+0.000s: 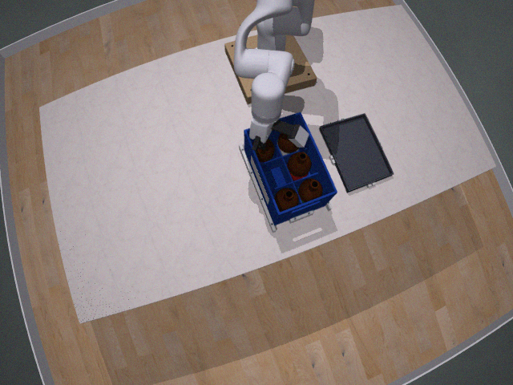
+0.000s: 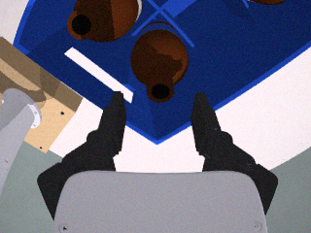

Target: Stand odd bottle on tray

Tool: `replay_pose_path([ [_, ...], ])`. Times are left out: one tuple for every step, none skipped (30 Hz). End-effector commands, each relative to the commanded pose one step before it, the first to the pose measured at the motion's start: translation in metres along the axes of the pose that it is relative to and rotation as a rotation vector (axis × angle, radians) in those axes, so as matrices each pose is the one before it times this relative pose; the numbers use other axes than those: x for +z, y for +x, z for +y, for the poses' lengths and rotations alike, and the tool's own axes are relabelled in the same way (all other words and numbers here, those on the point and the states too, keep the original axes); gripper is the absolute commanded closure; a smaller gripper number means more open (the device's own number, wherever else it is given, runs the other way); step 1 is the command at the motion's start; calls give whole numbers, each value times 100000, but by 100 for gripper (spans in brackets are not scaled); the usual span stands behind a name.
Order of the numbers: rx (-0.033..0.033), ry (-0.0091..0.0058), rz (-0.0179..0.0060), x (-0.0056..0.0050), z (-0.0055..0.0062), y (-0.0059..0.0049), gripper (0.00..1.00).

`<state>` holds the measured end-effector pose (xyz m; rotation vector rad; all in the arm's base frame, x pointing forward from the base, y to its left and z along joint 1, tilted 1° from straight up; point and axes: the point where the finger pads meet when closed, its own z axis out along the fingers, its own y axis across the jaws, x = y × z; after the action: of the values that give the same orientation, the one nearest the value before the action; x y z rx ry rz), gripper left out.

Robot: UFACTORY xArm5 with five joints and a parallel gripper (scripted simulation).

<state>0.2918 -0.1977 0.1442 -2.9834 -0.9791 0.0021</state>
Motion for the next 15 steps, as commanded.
replay_pose_path([
  [-1,-318,115,45,101,33,35],
  [0,0,0,0,0,0,35],
  [0,0,0,0,0,0,35],
  [0,0,0,57,0,-2,35],
  [0,0,0,63,-1,-2,35],
  [0,0,0,70,-1,-2,35],
  [0,0,0,76,-1,-2,35],
  [0,0,0,83,-1,-3,35],
  [0,0,0,89,-2,-3,35],
  [0,0,0,94,-2,-3,35],
  [0,0,0,99,1,-2,35],
  [0,0,0,104,1,-1,35],
  [0,0,0,109,1,-2,35],
  [0,0,0,113,0,-2,35],
  [0,0,0,117,0,-2,35],
])
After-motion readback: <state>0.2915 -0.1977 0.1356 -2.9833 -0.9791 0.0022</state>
